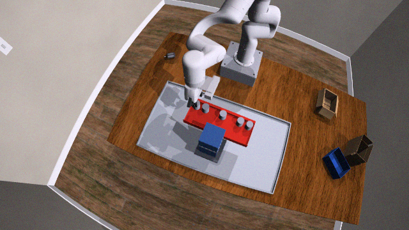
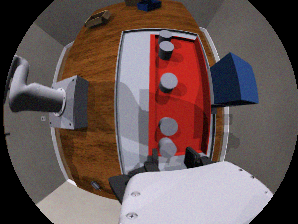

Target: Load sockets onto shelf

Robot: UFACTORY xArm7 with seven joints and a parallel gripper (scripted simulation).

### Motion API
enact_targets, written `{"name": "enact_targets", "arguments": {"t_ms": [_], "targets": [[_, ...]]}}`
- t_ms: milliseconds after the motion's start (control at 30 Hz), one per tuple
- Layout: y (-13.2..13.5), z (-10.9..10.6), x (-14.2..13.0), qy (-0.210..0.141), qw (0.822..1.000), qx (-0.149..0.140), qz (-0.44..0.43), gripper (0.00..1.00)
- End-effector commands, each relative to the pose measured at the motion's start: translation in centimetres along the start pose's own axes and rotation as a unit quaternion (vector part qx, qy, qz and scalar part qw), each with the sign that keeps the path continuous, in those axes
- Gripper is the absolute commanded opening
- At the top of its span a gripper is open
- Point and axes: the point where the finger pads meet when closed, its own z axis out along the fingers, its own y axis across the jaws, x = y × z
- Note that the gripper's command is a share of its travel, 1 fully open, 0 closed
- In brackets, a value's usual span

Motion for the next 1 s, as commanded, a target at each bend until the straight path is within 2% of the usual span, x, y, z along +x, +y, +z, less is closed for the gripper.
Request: {"name": "enact_targets", "arguments": {"t_ms": [0, 233, 467, 967], "targets": [[0.1, -1.2, 0.0, 0.0, 1.0, -0.002, 0.0, 0.52], [0.1, -2.7, 0.0, 0.0, 1.0, -0.002, 0.0, 0.52], [0.1, -3.3, 0.0, 0.0, 1.0, -0.002, 0.0, 0.52], [0.1, -3.5, 0.0, 0.0, 1.0, -0.002, 0.0, 0.52]]}}
